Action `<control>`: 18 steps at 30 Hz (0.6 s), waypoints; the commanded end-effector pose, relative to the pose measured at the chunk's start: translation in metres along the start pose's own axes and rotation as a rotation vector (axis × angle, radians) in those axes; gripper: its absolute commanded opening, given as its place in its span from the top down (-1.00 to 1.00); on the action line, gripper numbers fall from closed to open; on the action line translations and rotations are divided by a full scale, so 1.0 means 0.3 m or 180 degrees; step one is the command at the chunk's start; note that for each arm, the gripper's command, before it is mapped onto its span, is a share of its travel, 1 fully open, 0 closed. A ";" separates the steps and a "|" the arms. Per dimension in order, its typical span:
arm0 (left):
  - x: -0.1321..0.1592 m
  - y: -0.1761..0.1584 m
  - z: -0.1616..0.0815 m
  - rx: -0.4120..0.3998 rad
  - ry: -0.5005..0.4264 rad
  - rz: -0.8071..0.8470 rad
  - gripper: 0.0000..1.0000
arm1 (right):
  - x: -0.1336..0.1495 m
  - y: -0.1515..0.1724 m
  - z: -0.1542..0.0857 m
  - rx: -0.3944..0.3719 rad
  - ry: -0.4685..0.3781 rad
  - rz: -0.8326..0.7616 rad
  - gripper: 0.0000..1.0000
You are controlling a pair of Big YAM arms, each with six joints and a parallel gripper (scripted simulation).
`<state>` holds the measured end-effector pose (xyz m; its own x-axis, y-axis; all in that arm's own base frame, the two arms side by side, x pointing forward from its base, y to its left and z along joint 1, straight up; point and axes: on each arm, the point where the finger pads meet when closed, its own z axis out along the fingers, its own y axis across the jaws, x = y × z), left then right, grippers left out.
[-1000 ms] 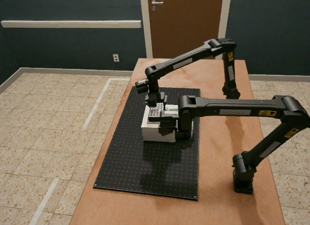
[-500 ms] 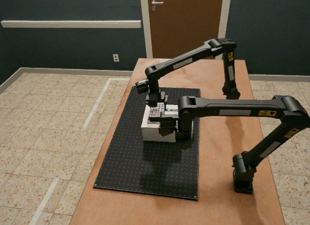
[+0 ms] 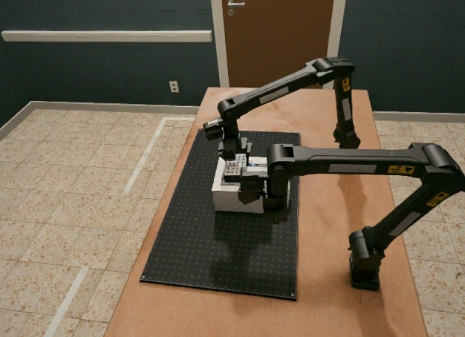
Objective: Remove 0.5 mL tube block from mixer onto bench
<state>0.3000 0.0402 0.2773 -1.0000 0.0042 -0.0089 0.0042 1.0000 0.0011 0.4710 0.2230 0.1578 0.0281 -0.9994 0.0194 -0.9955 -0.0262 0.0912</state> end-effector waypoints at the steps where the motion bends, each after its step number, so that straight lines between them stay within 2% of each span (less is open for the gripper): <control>1: -0.056 0.008 -0.088 -0.0032 -0.0250 0.0036 1.00 | -0.039 -0.073 -0.246 0.0519 -0.0237 0.0048 1.00; 18: -0.065 0.009 -0.103 -0.0039 -0.0286 0.0037 1.00 | -0.039 -0.077 -0.249 0.0533 -0.0246 0.0058 1.00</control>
<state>0.3012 0.0404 0.2793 -0.9999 0.0042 -0.0141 0.0041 1.0000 0.0018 0.4715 0.2232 0.1579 0.0252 -0.9995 0.0187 -0.9958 -0.0235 0.0887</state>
